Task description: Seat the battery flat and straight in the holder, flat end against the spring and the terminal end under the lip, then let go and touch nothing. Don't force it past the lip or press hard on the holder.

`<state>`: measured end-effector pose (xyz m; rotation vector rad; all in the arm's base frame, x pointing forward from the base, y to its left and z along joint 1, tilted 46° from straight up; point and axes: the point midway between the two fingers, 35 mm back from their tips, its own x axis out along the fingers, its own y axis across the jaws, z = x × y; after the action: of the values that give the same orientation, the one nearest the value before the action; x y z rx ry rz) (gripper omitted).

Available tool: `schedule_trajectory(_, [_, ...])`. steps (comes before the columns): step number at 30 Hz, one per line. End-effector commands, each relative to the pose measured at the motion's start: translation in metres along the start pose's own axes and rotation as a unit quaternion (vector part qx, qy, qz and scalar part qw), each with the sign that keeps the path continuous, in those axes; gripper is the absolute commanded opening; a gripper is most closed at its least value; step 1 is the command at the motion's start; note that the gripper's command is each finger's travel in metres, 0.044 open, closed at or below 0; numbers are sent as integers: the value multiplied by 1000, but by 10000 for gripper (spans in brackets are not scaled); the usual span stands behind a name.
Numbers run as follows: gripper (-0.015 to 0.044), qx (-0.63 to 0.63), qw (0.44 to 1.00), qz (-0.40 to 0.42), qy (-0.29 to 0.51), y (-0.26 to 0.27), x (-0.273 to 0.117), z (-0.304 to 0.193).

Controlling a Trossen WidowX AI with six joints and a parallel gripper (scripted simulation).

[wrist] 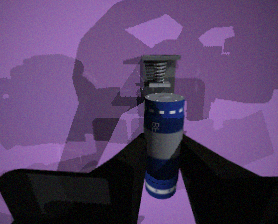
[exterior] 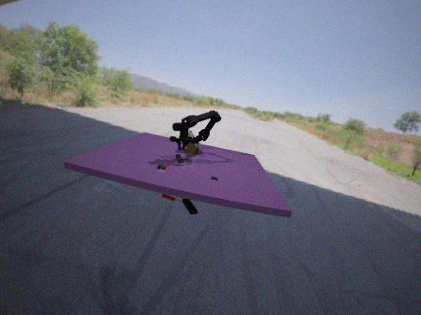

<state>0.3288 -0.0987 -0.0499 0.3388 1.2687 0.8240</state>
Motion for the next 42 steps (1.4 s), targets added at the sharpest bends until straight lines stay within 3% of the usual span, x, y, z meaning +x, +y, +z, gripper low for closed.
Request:
schedule_trajectory(1, [78,-1,999,2,44,0,15,0])
schedule_trajectory(6, [78,0,995,2,104,0,35,-3])
schedule_trajectory(42, [78,3,975,8,221,0,50,7])
